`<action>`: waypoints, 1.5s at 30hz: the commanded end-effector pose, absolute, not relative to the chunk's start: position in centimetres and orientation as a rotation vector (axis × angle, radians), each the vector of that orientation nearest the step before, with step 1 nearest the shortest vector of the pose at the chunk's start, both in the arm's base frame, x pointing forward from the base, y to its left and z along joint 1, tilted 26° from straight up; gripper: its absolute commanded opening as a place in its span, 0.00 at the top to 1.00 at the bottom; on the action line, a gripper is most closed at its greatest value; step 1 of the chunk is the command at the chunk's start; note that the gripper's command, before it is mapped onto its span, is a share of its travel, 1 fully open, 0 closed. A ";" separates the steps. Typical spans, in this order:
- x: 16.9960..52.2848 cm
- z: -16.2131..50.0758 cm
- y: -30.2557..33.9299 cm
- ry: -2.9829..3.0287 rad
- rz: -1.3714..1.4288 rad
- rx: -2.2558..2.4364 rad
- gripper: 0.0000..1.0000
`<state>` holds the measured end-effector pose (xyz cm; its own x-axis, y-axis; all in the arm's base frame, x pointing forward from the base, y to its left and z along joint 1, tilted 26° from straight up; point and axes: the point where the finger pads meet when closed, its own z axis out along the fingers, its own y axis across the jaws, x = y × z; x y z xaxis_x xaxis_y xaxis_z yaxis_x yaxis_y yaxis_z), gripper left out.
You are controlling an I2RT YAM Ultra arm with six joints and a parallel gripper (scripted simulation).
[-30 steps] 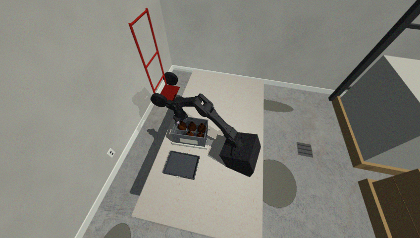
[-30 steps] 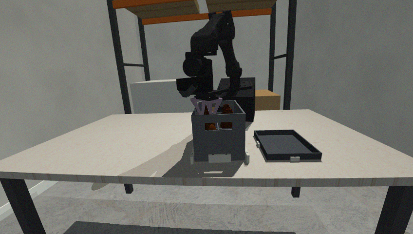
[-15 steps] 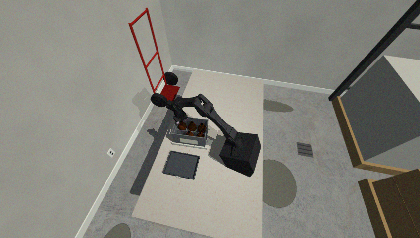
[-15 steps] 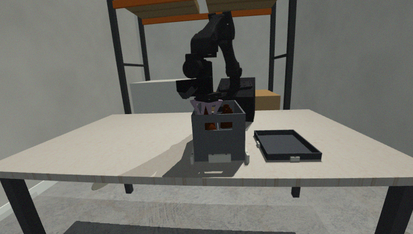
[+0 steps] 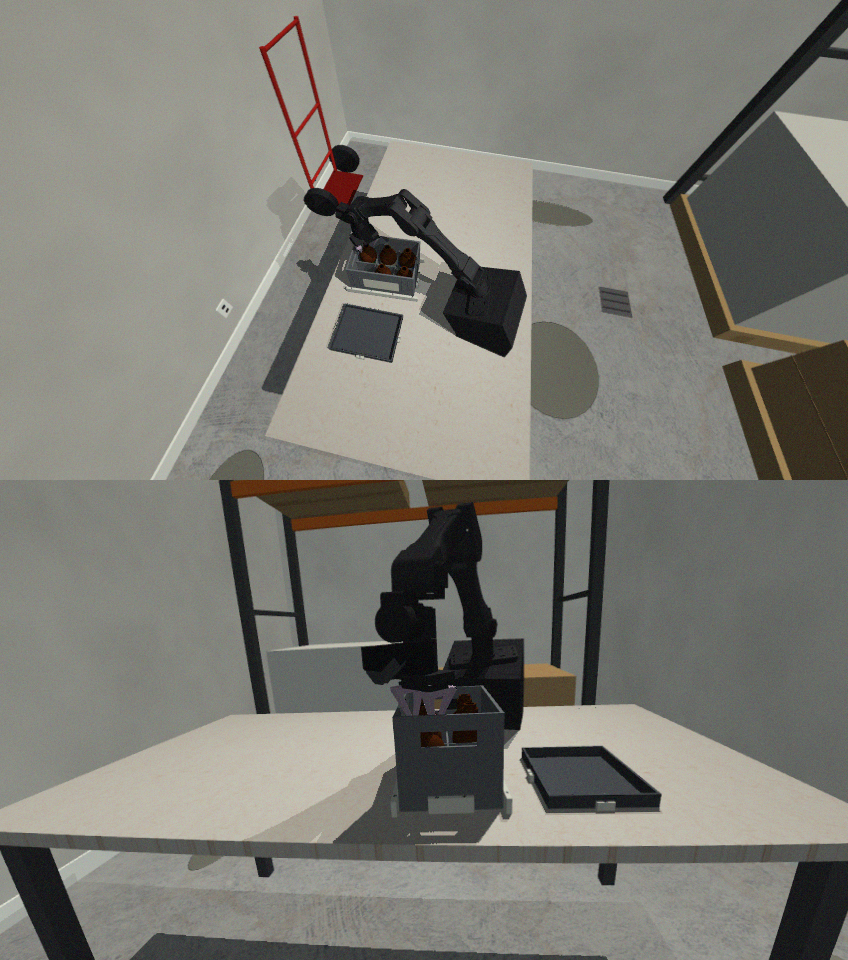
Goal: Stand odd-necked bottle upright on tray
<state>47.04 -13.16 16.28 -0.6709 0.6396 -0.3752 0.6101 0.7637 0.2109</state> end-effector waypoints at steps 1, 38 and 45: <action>47.3 18.0 -13.1 2.482 0.091 0.932 0.39; 47.3 18.0 -13.1 2.483 0.091 0.933 0.39; 47.3 18.0 -13.1 2.483 0.091 0.933 1.00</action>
